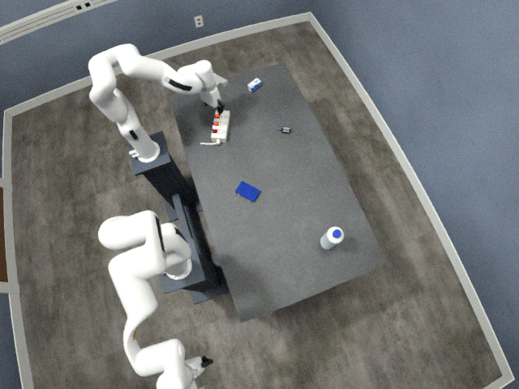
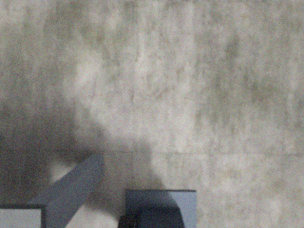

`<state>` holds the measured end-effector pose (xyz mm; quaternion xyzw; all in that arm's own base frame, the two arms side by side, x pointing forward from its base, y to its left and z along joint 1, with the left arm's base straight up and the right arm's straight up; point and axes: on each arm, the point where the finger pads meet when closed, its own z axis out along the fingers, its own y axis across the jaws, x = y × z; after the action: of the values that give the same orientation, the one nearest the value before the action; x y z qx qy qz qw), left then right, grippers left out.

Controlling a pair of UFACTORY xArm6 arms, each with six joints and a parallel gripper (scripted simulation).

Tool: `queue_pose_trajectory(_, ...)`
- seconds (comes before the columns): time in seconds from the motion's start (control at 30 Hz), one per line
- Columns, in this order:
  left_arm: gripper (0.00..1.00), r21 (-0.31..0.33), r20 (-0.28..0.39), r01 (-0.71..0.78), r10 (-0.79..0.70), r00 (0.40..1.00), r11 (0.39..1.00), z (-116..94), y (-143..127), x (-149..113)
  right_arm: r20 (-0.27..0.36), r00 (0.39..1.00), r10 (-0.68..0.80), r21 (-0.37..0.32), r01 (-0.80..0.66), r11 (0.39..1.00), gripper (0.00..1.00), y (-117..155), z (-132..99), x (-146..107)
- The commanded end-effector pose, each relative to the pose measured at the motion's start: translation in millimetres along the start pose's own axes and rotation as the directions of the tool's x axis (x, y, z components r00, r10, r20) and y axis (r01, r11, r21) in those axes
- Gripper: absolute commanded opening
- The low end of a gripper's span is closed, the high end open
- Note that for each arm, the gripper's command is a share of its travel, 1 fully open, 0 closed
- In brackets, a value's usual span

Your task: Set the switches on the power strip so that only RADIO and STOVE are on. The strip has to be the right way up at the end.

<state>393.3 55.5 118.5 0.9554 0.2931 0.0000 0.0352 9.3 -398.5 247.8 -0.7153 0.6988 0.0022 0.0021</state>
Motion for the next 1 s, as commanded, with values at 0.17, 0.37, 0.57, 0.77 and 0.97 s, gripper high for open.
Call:
queue_pose_trajectory(0.17, 1.0, 0.034, -0.045, 0.473, -0.472, 0.881, 0.88, 0.4, -1.5, 2.6, -0.006, 1.0, 0.0, 0.0, 0.0, 1.0, 1.0, 0.0, -2.2, 1.4)
queue_pose_trajectory(0.37, 0.0, 0.041, -0.056, 0.529, -0.527, 0.848, 0.848, 0.4, -1.5, 2.6, -0.006, 1.0, 0.0, 0.0, 0.0, 1.0, 1.0, 0.0, -2.2, 1.4)
queue_pose_trajectory(0.57, 0.0, 0.041, -0.056, 0.529, -0.527, 0.848, 0.848, 0.4, -1.5, 2.6, -0.006, 1.0, 0.0, 0.0, 0.0, 1.0, 1.0, 0.0, -2.2, 1.4)
queue_pose_trajectory(0.77, 0.0, 0.041, -0.056, 0.529, -0.527, 0.848, 0.848, 0.4, -1.5, 2.6, -0.006, 1.0, 0.0, 0.0, 0.0, 1.0, 1.0, 0.0, -2.2, 1.4)
queue_pose_trajectory(0.97, 0.0, 0.041, -0.056, 0.529, -0.527, 0.848, 0.848, 0.4, -1.5, 2.6, -0.006, 1.0, 0.0, 0.0, 0.0, 1.0, 1.0, 0.0, -2.2, 1.4)
